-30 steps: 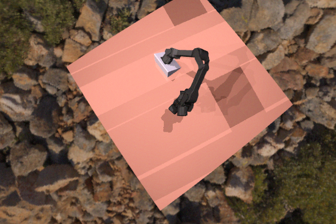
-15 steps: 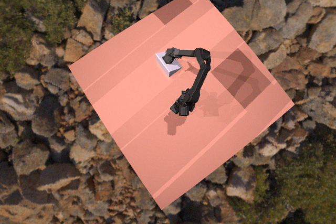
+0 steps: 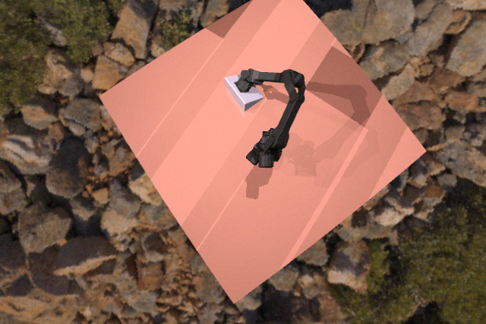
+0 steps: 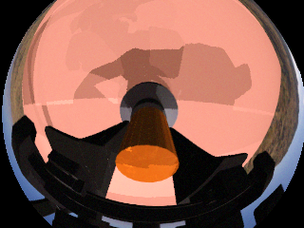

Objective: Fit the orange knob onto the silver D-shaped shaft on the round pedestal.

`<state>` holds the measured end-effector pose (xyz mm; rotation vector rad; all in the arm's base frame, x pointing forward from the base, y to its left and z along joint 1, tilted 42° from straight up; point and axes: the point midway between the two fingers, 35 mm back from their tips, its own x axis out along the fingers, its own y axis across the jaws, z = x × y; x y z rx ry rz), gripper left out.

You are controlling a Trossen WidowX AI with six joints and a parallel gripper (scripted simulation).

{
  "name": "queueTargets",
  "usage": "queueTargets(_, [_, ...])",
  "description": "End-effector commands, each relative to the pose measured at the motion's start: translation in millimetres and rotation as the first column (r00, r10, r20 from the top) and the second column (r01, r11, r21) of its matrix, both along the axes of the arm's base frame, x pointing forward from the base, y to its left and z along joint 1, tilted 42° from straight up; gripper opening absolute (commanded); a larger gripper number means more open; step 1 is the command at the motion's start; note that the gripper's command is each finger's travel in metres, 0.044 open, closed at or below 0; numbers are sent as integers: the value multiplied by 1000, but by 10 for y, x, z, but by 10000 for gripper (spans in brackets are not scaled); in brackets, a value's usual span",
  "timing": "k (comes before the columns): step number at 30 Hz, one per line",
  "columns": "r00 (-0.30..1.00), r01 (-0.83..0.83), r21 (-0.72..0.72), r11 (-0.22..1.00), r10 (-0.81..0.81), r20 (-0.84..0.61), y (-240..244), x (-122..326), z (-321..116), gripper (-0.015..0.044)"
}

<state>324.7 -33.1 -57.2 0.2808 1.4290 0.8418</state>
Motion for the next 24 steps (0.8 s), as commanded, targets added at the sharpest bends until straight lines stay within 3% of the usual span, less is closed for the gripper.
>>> queueTargets(1, [1000, 6, 4, 1000, -6, -5, 31, -10, -20, 0])
queueTargets(20, [1000, 0, 0, 1000, 0, 0, 63, -16, -64, 0])
queueTargets(24, [1000, 0, 0, 1000, 0, 0, 63, -16, -64, 105])
